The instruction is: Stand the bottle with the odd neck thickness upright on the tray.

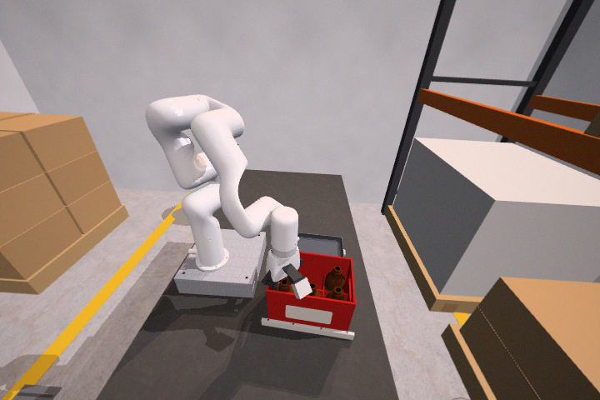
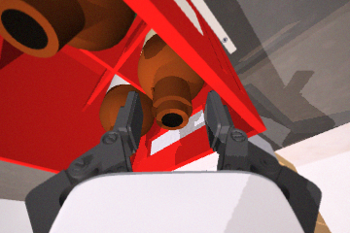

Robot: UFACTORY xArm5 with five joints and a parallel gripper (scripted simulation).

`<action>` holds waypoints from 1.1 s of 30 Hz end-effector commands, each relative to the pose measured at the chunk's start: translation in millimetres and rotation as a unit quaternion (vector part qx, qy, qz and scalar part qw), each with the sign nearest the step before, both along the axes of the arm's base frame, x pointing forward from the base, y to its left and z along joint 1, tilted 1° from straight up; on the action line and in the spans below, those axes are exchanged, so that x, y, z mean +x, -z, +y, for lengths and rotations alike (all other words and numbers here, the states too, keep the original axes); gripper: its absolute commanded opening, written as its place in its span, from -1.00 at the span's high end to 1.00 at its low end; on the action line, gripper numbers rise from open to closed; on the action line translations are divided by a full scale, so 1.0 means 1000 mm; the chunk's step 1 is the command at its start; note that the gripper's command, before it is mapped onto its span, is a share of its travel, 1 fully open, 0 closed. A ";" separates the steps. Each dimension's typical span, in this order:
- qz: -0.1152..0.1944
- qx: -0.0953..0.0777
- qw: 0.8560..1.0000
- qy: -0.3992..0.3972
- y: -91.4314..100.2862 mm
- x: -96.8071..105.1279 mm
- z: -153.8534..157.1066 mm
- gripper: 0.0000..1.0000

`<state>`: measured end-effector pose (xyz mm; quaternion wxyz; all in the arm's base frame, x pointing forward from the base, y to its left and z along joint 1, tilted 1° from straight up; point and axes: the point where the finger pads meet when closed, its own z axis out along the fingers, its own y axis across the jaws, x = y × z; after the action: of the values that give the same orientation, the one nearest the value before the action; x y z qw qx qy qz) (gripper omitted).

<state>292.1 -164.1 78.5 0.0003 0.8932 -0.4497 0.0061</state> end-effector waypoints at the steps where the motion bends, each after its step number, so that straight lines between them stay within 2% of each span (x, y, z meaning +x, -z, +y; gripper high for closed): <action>1: -0.001 -0.001 1.000 0.000 -0.001 0.001 -0.001 -0.30; 19: -0.001 -0.001 1.000 0.000 -0.004 0.001 -0.001 -0.30; 25: -0.001 -0.001 1.000 0.000 -0.015 0.001 -0.001 -0.30; 33: -0.001 -0.001 1.000 0.000 -0.040 0.001 0.000 -0.30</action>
<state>292.1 -164.3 103.1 0.0003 0.8932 -0.4497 0.0064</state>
